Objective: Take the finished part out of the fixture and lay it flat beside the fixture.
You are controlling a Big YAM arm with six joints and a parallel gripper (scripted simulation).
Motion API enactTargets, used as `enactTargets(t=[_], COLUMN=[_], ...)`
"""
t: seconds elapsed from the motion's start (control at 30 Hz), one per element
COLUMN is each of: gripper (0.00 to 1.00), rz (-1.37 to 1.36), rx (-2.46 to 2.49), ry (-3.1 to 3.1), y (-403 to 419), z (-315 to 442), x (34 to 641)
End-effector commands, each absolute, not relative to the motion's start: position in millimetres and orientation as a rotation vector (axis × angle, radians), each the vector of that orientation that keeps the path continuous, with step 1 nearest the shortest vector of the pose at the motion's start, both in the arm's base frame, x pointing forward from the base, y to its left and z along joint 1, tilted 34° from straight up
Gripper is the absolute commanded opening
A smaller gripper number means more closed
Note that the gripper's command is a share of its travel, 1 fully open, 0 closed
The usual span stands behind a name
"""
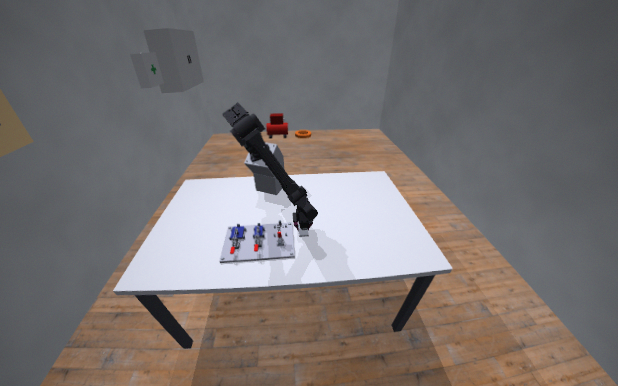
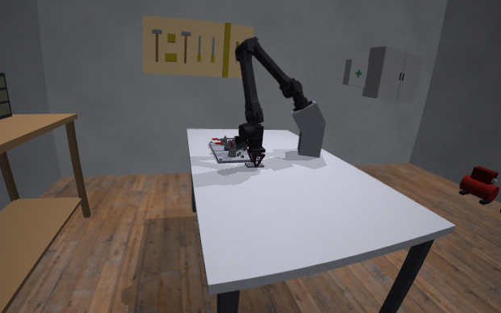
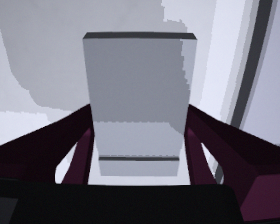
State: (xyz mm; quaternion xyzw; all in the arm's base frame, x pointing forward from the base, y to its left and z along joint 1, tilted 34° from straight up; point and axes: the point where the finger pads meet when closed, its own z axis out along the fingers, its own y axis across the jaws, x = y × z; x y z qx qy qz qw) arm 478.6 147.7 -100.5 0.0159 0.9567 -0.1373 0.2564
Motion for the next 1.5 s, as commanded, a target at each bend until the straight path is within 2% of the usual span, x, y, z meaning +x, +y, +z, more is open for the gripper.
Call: enactTargets(t=[0.0,1.47], gripper=[0.0,0.0], rz=[-0.349,-0.356], rx=[0.032,0.024], ry=[2.575,2.583], y=[159.4,161.6], z=[-92.7,-102.3], x=[476.8,477.5])
